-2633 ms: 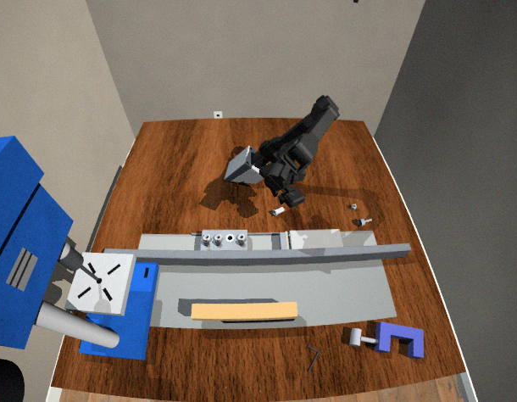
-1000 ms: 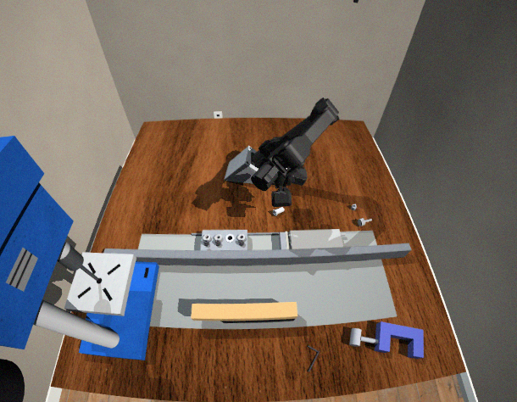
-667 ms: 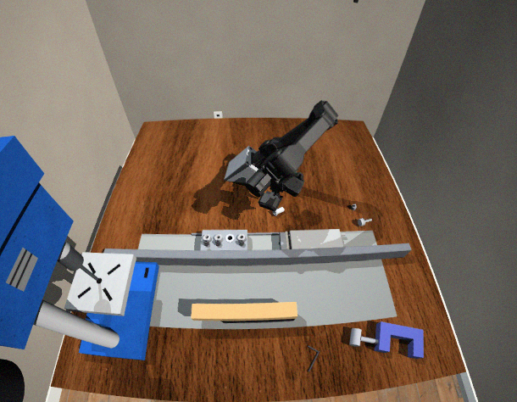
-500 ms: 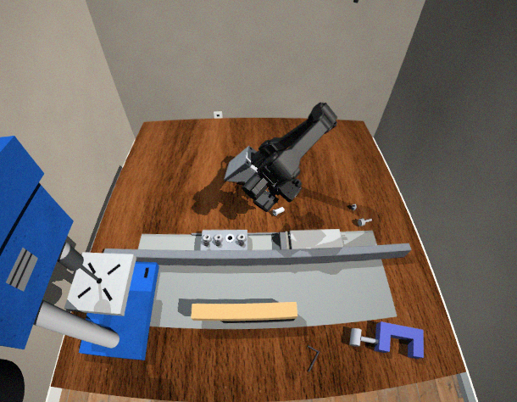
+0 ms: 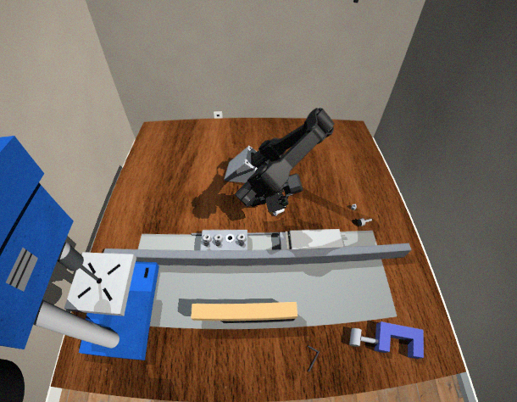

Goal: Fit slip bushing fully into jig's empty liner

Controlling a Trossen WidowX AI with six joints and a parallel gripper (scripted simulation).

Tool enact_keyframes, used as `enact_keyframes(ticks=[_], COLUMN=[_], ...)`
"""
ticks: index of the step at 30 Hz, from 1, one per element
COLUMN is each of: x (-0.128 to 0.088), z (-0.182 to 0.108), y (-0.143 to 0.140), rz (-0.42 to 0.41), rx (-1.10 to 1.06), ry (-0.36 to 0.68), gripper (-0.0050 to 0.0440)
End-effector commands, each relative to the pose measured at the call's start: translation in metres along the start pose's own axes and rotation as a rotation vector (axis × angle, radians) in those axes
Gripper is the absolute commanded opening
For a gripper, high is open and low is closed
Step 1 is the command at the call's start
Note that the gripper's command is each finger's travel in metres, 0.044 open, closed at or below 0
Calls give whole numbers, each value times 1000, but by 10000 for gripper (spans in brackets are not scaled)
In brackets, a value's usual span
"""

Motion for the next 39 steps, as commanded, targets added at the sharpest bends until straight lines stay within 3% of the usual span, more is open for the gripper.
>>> enact_keyframes(ticks=[1,4,18,28,34,39], x=[3,4,15,16,45,50], z=[4,4,5,4,6,6], y=[-6,-7,-24,-24,-38,-41], rz=[32,39,128,128,139,141], rx=[241,290,1011,1034,1121,1135], ry=[7,9,75,83,92,94], gripper=[233,233,233,233,233,233])
Point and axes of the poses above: the point midway between the two fingers, 35 mm back from their tips, its own x axis out along the fingers, its own y axis across the jaws, z = x × y, the point moved 8 cm from there along -x, back along the fingers, and after that the axes turned 12 degrees about -x, right-handed, at the moved point
